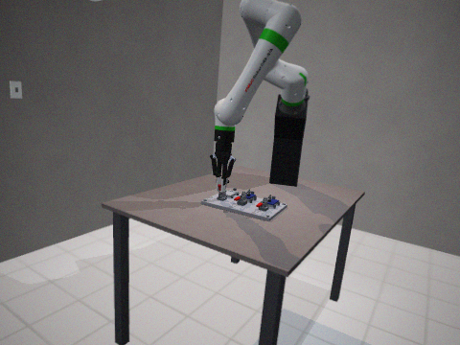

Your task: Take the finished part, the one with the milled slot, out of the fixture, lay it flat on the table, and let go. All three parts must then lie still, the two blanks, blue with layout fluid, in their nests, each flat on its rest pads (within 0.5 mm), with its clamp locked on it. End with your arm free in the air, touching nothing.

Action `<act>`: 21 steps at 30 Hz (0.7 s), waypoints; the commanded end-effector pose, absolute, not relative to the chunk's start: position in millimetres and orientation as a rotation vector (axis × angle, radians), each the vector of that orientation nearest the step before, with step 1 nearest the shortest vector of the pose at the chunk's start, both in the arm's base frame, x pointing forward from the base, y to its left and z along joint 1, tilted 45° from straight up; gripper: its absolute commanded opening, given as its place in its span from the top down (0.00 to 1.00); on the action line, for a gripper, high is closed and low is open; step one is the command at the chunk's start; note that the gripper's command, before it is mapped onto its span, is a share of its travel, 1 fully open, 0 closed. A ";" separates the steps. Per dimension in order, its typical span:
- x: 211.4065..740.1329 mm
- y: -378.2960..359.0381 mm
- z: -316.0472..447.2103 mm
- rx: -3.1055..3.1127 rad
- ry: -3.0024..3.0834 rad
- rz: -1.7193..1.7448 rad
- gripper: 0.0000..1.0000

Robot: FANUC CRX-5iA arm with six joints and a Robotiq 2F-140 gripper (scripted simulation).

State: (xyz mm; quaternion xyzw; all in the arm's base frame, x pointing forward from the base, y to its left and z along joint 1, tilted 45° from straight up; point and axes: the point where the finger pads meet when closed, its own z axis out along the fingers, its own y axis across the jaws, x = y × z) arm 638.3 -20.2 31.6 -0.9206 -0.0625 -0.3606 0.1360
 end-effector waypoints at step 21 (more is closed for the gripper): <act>630.8 -20.7 25.4 -2.666 -0.181 -1.044 0.89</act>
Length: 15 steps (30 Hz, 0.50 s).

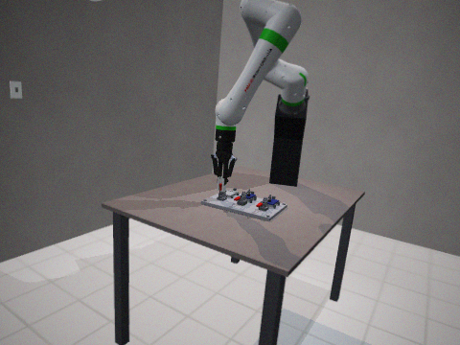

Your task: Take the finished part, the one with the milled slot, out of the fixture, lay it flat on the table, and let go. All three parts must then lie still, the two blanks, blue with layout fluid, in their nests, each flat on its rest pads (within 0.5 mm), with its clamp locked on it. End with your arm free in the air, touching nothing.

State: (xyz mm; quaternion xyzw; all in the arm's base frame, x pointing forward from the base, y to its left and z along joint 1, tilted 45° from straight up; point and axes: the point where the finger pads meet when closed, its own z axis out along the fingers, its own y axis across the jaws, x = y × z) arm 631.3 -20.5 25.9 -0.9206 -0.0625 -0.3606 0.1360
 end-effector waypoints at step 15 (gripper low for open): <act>629.5 -20.7 24.1 -2.666 -0.181 -1.044 0.89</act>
